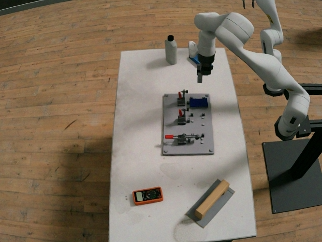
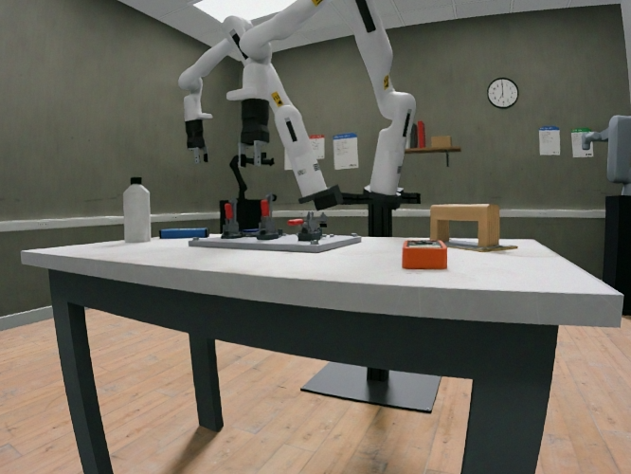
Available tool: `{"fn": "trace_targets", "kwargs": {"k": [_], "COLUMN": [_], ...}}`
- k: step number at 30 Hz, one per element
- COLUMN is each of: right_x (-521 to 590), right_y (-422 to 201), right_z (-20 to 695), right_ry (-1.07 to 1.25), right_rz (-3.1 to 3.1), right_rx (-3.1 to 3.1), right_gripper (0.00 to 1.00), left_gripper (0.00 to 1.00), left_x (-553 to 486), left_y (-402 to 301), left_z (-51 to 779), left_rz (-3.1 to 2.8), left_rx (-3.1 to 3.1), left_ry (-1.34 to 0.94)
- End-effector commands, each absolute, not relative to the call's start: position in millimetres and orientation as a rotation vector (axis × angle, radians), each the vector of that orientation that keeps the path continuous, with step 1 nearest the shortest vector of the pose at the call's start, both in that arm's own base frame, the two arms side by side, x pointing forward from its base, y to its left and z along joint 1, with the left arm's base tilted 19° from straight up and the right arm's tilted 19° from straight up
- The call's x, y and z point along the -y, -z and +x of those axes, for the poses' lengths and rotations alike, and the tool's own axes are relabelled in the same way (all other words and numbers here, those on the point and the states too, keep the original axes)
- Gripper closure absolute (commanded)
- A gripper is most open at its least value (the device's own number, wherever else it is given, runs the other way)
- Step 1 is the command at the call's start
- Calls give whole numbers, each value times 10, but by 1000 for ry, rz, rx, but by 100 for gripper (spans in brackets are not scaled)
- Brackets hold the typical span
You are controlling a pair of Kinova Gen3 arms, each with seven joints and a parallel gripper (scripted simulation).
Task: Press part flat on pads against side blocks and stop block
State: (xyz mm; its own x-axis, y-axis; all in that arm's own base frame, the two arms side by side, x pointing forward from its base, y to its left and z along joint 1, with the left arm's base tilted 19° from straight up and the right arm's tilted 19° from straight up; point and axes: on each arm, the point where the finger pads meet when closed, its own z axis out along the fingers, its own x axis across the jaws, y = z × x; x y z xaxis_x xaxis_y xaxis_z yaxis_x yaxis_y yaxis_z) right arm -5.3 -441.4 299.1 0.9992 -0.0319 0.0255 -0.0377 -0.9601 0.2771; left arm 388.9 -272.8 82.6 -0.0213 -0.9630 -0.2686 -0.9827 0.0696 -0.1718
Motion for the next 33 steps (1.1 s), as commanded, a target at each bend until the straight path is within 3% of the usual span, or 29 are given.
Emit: {"fn": "trace_targets", "kwargs": {"k": [1,2,33], "right_x": [4417,4417,4417], "right_y": [-2999,-2999,-2999], "right_z": [-55,-55,-55], "right_ry": [-30,-30,-30], "right_rz": [2858,2858,2858], "right_rx": [51,51,51], "right_gripper": [0,0,0], "left_gripper": [13,100,100], "left_x": [2768,2768,2766], "left_y": [-833,-833,-830], "left_z": [3887,3887,3881], "left_rz": [-1953,-1953,-1954], "left_rx": [-2049,-2049,-2049], "left_ry": [-78,-78,-81]}}
